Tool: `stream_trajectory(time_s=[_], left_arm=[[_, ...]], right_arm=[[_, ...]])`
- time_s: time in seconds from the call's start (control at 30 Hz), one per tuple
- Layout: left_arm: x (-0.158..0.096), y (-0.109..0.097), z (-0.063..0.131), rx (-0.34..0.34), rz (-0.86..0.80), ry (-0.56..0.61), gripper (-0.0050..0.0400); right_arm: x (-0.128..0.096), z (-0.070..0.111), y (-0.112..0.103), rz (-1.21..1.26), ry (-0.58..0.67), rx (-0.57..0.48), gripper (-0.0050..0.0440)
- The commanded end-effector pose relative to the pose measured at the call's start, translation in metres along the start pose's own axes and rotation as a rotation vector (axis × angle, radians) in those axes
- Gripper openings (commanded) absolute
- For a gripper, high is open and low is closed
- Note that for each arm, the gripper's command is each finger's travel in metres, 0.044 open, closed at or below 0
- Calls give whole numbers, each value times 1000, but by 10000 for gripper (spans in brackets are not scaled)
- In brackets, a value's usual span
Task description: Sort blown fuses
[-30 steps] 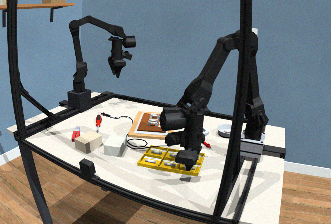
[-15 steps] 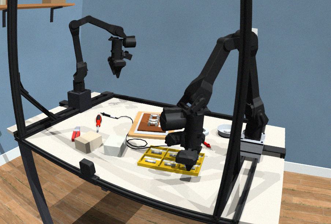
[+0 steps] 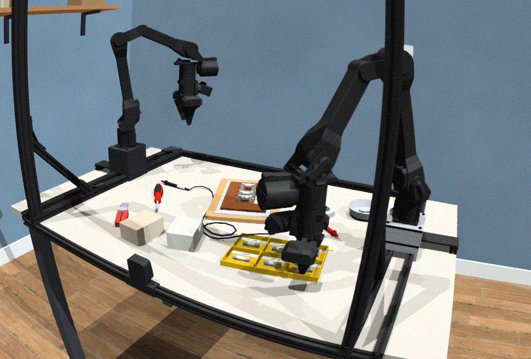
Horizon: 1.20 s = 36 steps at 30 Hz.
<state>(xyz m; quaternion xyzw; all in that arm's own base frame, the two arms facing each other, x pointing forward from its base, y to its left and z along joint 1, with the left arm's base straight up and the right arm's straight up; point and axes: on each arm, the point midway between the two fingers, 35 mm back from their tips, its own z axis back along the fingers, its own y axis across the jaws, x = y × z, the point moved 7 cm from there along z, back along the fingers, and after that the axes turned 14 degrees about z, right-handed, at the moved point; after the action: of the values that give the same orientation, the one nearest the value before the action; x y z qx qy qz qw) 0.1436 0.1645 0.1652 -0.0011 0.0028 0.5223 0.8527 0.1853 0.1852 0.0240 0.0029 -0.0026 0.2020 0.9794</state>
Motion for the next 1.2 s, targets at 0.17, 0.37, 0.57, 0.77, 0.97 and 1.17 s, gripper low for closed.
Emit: stream_trajectory(time_s=[0.17,0.37,0.57,0.77,0.97,1.17], left_arm=[[3,0,6,-5,0,-22,400],[3,0,6,-5,0,-22,400],[3,0,6,-5,0,-22,400],[3,0,6,-5,0,-22,400],[3,0,6,-5,0,-22,400],[3,0,6,-5,0,-22,400]], right_arm=[[1,2,1,3,-10,2,132],[1,2,1,3,-10,2,132],[1,1,1,3,-10,2,132],[-2,-3,0,6,5,-8,132],[1,1,1,3,-10,2,132],[1,1,1,3,-10,2,132]])
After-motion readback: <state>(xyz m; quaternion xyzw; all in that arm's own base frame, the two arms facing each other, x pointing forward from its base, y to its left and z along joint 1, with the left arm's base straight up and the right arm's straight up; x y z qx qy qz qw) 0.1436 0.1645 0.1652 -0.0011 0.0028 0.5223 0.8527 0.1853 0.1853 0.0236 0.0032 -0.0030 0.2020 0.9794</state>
